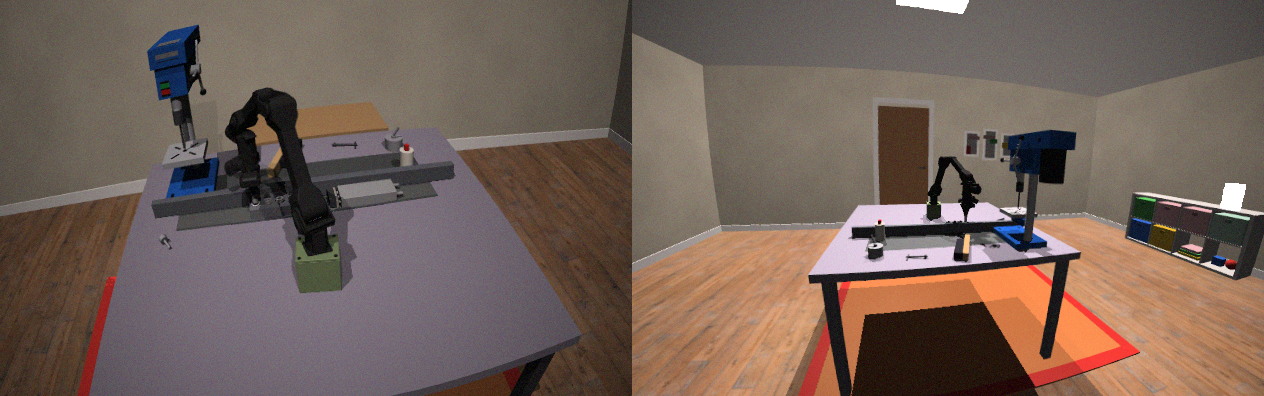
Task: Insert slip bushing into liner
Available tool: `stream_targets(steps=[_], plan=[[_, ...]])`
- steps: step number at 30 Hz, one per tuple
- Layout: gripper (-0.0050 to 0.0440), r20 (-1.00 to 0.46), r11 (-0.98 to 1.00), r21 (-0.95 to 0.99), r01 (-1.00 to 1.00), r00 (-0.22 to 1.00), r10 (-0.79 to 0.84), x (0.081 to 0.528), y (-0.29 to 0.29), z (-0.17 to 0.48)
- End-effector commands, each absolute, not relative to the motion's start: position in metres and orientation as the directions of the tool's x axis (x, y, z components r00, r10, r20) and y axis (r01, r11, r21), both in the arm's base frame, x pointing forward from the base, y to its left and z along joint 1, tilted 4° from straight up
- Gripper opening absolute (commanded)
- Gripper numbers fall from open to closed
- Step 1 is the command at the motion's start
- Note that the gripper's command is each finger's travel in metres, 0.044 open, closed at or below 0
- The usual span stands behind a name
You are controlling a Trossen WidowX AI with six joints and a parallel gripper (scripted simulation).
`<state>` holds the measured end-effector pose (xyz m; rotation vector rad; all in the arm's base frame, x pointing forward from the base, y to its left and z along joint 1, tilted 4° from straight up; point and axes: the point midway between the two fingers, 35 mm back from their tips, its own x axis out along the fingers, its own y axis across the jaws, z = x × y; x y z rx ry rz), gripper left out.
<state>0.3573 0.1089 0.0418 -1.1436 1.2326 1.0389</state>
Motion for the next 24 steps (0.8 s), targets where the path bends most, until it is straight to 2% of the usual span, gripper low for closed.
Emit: stream_targets(steps=[1,24], plan=[[-0.0050,-0.994,0.147,-0.105,-0.984,0.105,-0.007,0.3630,0.1126,0.0539],[-0.0050,-0.995,0.148,-0.097,-0.984,0.097,-0.011,0.3605,0.1106,0.0503]])
